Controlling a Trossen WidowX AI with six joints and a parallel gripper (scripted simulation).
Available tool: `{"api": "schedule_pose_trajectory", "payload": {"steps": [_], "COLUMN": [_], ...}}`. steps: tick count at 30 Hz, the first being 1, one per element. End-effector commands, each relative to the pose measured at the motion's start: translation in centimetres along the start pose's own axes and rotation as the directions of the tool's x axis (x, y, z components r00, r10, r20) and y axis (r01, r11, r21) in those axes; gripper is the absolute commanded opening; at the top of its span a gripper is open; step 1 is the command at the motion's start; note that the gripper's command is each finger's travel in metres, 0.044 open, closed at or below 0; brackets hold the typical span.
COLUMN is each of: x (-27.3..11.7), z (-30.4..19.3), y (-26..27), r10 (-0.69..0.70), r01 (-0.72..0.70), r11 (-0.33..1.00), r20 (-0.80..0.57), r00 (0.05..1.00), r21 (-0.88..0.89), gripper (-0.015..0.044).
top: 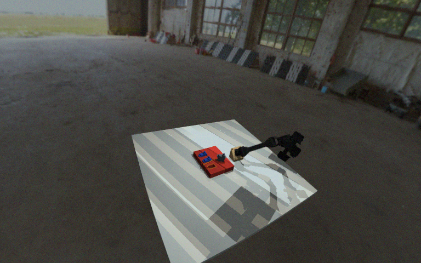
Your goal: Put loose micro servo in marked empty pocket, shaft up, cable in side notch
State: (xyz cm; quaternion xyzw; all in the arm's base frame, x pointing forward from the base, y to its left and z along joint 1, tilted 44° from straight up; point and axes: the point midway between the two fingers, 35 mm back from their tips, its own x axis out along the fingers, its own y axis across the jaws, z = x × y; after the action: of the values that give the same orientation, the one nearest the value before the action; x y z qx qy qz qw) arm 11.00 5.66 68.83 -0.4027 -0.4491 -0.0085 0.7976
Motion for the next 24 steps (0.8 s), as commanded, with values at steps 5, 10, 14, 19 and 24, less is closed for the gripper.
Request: {"api": "schedule_pose_trajectory", "payload": {"steps": [5,10,14,19,24], "x": [1.4,1.7,1.7,1.6,1.0], "z": [-4.8,-7.9,-9.9,-11.5,-14.7], "y": [4.6,7.5,9.1,10.4,13.2], "r10": [0.124,0.209,0.254,0.294,0.374], "r01": [-0.119,-0.194,-0.225,-0.254,-0.308], "r11": [0.992,0.977,0.965,0.952,0.924], "r20": [-0.124,-0.204,-0.254,-0.29,-0.359], "r00": [0.985,0.956,0.933,0.911,0.855], "r21": [0.049,0.095,0.137,0.169,0.228], "gripper": [0.044,0.044,0.044,0.044,0.044]}}
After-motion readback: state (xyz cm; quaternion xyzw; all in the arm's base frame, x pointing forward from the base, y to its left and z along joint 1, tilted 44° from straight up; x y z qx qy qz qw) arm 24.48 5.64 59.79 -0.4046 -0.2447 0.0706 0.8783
